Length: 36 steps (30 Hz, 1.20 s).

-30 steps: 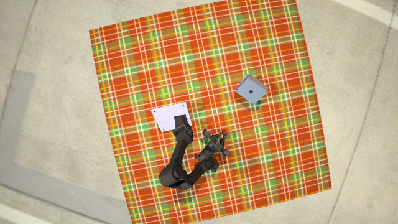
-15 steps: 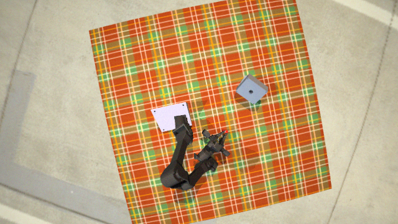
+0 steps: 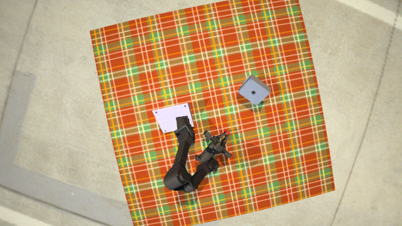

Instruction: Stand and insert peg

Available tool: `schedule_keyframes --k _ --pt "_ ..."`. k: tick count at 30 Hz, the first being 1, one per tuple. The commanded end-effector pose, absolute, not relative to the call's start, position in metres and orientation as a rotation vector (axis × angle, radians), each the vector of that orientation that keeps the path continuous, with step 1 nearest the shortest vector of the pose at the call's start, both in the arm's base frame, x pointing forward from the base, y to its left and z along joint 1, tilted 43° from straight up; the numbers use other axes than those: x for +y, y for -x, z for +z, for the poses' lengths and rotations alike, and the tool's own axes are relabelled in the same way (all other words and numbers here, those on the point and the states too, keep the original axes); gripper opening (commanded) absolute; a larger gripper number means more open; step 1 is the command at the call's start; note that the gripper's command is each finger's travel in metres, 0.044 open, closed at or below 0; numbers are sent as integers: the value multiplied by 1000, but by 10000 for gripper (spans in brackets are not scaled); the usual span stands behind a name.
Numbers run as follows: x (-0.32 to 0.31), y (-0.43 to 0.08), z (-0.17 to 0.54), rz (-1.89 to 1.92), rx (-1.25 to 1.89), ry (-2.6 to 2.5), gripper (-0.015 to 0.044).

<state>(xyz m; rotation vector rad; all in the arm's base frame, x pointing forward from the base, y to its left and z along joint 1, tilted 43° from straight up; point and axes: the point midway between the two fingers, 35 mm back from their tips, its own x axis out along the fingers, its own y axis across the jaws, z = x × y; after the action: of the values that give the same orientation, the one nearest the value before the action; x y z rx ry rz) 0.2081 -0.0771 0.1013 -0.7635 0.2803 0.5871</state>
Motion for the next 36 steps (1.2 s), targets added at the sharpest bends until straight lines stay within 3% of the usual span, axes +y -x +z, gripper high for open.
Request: schedule_keyframes --k 1,21,25,36 --pt "-79 -207 101 587 281 764 49" --pt "-79 -204 99 591 256 754 49" --pt "-78 -204 100 591 252 753 130" --pt "-78 -204 100 591 252 753 130"
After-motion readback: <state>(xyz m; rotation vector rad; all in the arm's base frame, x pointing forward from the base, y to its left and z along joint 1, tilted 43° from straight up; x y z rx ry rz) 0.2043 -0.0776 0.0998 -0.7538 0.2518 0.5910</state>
